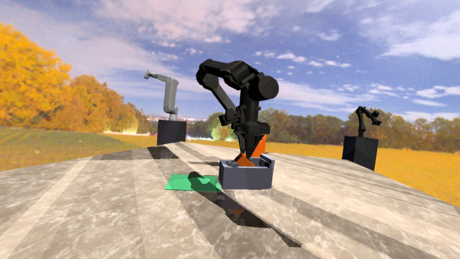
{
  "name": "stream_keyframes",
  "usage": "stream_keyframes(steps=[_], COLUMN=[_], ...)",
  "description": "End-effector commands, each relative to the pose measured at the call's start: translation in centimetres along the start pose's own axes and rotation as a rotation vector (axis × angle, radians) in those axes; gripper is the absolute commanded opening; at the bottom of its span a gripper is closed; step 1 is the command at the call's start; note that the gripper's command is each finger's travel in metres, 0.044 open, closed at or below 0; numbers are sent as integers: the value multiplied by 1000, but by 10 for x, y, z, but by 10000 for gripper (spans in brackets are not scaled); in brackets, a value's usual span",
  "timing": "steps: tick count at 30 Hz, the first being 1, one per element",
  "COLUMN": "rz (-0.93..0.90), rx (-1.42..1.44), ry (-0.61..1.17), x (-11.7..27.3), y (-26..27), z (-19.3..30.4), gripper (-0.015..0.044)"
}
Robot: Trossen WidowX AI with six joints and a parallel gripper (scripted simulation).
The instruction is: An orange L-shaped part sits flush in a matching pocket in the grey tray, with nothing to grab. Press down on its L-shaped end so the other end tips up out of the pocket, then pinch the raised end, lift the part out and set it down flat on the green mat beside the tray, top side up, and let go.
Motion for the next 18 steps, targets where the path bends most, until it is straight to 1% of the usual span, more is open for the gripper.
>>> stream_keyframes(steps=[1,15,18], rz=[0,1,2], rx=[6,6,-1], ry=[-6,-8,-2], x=[-7,-27,-24], y=[-1,-2,-1], z=[0,-1,-1], gripper=[280,280,201])
Point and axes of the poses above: the point midway between the two fingers, 35 mm back from their tips, its own x axis back along the fingers, its own y axis across the jaws, z = x × y, the point moved 2 cm from there along x, back along the fingers, and after that the axes turned 5 degrees about -x, right-handed, at the moved point
